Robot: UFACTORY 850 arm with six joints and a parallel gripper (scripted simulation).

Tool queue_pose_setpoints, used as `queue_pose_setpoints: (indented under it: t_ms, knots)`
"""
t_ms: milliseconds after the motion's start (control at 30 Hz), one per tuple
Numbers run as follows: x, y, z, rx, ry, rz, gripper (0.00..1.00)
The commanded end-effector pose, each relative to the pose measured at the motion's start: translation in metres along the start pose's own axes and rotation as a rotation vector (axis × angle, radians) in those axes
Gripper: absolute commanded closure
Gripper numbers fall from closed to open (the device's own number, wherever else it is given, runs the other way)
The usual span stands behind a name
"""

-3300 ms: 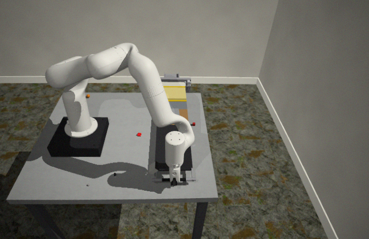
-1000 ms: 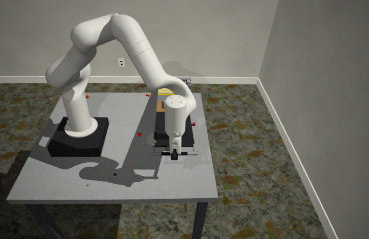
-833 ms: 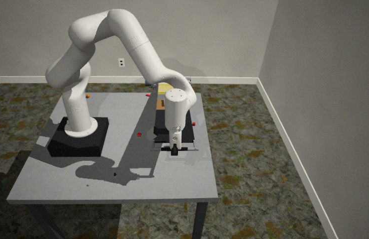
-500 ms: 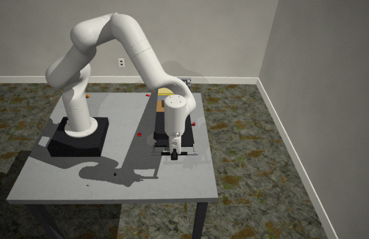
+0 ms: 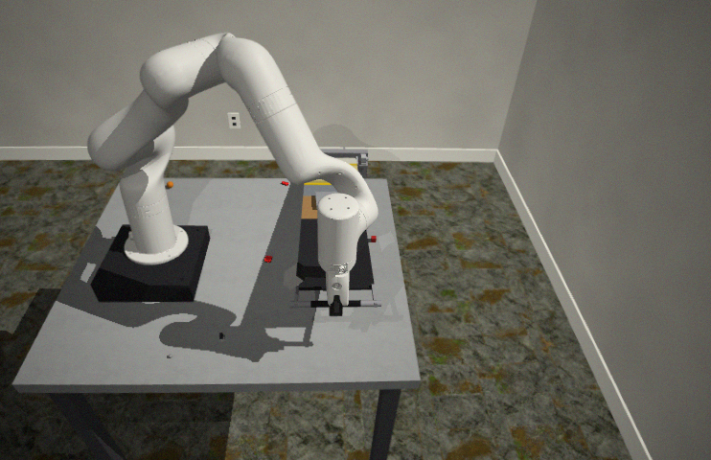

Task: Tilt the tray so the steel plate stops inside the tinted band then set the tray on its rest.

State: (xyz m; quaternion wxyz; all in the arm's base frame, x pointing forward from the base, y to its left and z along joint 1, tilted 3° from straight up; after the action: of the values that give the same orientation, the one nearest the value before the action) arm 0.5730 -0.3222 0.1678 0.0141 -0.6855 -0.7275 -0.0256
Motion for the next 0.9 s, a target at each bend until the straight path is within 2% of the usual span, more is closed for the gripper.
queue_pose_setpoints:
  t_ms: [0,100,200,233,267,300,400,433,467,867]
  knots:
    - [-0.001,0.001,0.003,-0.002,-0.001,0.0,1.0]
    - [-0.001,0.001,0.0,-0.002,-0.001,0.0,1.0]
    - [0.01,0.0,-0.051,-0.002,-0.001,0.0,1.0]
    - [0.014,0.0,-0.065,-0.002,-0.001,0.0,1.0]
    - [0.015,0.0,-0.07,-0.002,-0.001,0.0,1.0]
    - [0.014,0.0,-0.065,-0.002,-0.001,0.0,1.0]
    - [0.002,0.001,-0.014,-0.002,-0.001,0.0,1.0]
    - [-0.001,0.001,0.0,-0.002,-0.001,0.0,1.0]
    - [-0.001,0.001,0.005,-0.002,-0.001,0.0,1.0]
    - [-0.003,0.001,0.012,-0.002,-0.001,0.0,1.0]
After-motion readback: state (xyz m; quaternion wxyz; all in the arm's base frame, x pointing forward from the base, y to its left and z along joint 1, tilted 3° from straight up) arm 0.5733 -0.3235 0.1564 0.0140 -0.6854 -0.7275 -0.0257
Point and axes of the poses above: the point where the finger pads meet when closed, its own z axis out along the fingers, its own x axis across the jaws, y = z × x, the point moved 5 cm from there along -z, back along the fingers, and after that the axes turned 1 degree about z, right-handed, at the moved point
